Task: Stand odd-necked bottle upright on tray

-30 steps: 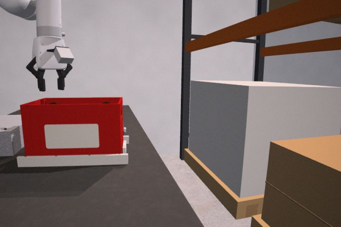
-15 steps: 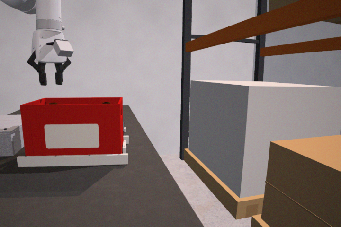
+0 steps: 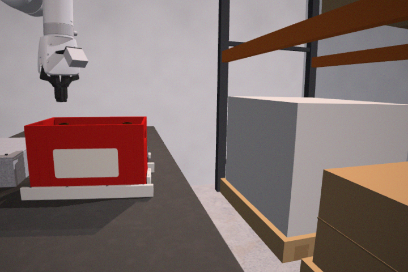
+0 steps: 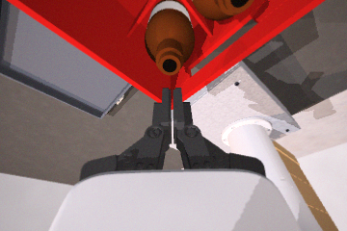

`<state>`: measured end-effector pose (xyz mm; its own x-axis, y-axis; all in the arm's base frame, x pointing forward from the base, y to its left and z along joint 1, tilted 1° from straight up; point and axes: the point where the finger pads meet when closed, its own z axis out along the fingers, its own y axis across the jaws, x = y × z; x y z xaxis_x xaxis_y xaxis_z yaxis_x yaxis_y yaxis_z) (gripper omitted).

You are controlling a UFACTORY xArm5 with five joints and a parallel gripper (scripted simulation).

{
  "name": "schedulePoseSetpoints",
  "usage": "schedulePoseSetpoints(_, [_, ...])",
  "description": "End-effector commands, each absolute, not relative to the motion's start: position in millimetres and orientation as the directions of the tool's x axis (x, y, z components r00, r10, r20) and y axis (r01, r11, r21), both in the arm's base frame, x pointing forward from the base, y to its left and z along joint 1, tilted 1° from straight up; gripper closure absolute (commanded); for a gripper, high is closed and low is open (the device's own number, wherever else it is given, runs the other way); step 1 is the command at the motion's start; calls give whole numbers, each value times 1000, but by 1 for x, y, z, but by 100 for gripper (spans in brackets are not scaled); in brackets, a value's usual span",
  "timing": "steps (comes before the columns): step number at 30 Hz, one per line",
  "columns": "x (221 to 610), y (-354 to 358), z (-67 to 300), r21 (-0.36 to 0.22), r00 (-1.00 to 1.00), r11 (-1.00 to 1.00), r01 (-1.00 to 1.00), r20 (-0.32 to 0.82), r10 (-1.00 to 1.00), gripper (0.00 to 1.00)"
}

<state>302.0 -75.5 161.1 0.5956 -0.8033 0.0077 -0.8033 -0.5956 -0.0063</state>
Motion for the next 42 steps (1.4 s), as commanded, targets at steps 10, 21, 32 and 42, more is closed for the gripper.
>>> schedulePoseSetpoints(10, [303,-76,162,-8,596,-596,-803,10,-803,100])
schedulePoseSetpoints(21, [333,-106,168,-8,596,-596,-803,11,-803,100])
schedulePoseSetpoints(32, [374,-158,167,-8,596,-596,-803,13,-803,100])
schedulePoseSetpoints(42, [385,-175,165,-7,596,-596,-803,13,-803,100])
